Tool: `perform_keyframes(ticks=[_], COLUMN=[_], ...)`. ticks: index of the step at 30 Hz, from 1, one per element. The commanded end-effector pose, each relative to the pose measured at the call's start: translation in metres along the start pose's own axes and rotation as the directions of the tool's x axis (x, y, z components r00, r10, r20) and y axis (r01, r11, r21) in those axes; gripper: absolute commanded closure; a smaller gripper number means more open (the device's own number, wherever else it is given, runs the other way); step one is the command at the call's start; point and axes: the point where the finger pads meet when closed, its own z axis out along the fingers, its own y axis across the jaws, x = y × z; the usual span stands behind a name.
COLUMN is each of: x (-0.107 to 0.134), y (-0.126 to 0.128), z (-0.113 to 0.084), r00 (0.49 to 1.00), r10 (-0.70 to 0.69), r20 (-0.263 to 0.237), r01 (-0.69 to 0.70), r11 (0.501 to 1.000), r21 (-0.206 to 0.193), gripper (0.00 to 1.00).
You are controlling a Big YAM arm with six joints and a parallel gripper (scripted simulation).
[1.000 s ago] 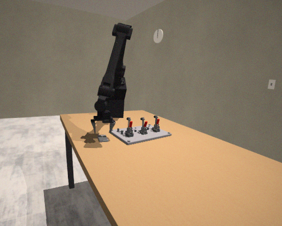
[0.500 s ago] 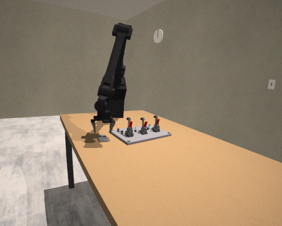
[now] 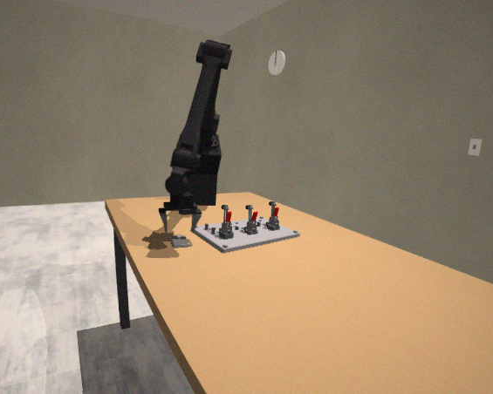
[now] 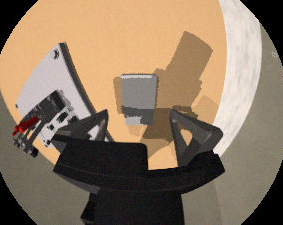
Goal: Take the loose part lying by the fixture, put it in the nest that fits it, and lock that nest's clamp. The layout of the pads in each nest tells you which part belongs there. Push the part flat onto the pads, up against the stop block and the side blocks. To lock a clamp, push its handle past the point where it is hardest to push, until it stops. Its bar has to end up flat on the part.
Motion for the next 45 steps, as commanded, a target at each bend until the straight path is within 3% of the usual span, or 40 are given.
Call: perform_keyframes(ticks=[1,20,45], x=[-0.017,-0.016,-0.015], y=[-0.001,0.001,-0.002], z=[0.008,0.035,0.036], r00=[1.0,1.0,1.0], r10=[-0.004,-0.004,-0.001], r20=[0.027,0.025,0.024], r01=[0.004,0.004,0.001], r11=[1.0,1.0,1.0], r21=[0.005,0.004,0.007], gripper=[0.08,0.08,0.08])
